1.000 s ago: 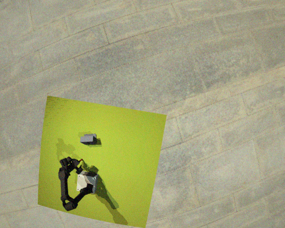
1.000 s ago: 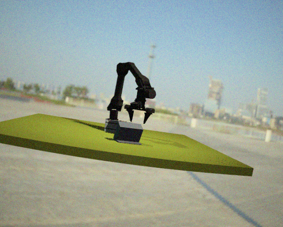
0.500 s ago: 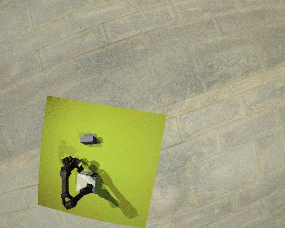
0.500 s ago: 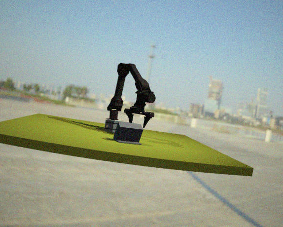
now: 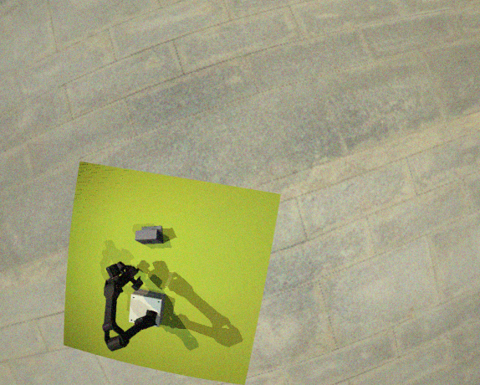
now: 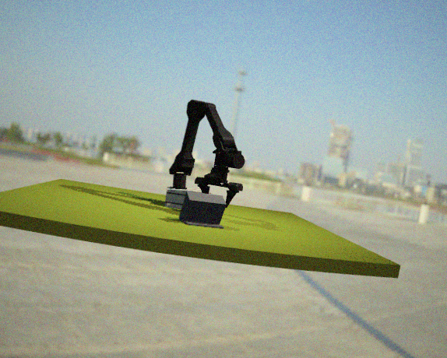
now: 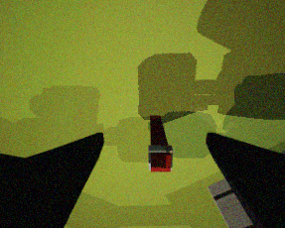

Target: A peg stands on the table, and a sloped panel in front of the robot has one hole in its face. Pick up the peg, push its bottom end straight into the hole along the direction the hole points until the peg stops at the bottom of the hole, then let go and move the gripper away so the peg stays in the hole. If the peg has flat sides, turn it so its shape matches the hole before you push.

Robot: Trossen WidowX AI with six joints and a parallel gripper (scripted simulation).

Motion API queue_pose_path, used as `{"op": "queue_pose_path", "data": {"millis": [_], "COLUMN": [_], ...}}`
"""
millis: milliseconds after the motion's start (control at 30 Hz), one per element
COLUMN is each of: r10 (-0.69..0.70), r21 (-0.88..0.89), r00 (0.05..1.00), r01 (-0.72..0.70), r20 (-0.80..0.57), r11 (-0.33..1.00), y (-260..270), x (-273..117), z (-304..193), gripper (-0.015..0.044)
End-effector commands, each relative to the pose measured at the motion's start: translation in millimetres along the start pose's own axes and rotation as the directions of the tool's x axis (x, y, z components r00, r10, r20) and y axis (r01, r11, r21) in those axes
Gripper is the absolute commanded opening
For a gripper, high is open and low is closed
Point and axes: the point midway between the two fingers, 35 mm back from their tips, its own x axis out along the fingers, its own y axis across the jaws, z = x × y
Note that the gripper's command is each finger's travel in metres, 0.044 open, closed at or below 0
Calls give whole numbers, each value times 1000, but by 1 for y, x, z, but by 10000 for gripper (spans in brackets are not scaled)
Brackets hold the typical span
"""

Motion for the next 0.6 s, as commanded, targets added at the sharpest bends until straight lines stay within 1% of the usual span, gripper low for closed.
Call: {"op": "queue_pose_path", "data": {"millis": [0,133,567], "r10": [-8,-8,-2], "r21": [-3,-3,0], "r00": [1000,1000,1000], "r01": [8,8,2], "r20": [1,1,-1], "r11": [1000,1000,1000], "y": [-3,-3,-1], "x": [7,10,7], "z": [-1,-1,-1], "gripper": [440,440,99]}}
